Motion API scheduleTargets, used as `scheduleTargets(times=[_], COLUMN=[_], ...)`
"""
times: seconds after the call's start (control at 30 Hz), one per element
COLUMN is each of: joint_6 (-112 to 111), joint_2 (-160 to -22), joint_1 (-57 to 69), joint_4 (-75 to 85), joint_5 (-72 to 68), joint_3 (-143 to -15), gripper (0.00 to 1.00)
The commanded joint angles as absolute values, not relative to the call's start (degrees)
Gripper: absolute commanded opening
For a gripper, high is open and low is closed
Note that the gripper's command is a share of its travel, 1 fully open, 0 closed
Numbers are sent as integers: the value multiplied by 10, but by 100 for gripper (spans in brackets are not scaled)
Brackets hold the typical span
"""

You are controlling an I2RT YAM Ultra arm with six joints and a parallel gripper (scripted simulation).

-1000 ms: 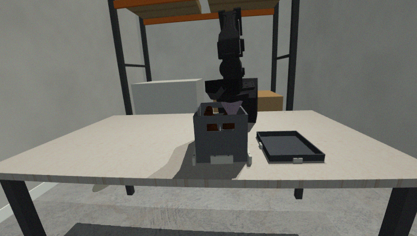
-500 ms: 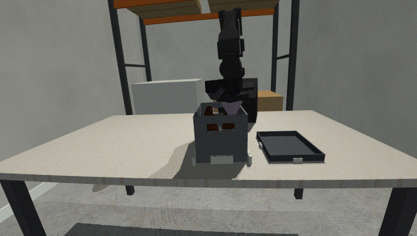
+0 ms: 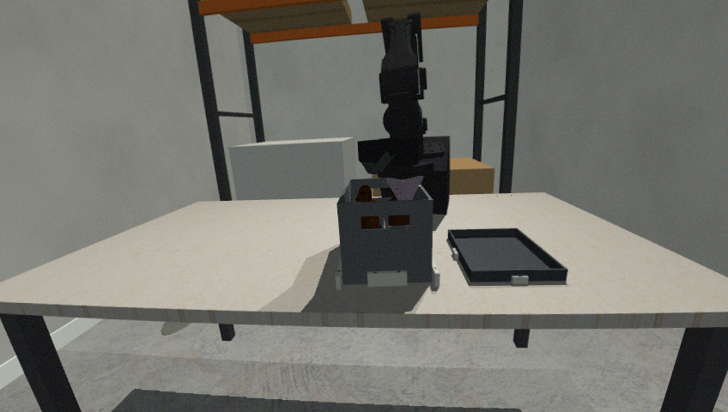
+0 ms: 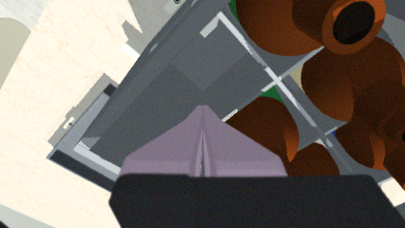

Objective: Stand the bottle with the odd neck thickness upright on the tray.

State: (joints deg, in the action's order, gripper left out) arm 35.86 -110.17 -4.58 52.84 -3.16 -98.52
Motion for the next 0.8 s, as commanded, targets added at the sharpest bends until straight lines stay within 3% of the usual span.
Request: scheduleTargets(times=[0.0,0.17,0.2,0.77], joint_6=[355,355,355,355], joint_2=[-1094,-1094,-1094,-1094], joint_1=[-50,-50,-50,-50], joint_4=[522,522,522,522], joint_5=[-33,-33,-33,-33], joint_3=[-985,-985,-985,-985], gripper=[0,0,61,61])
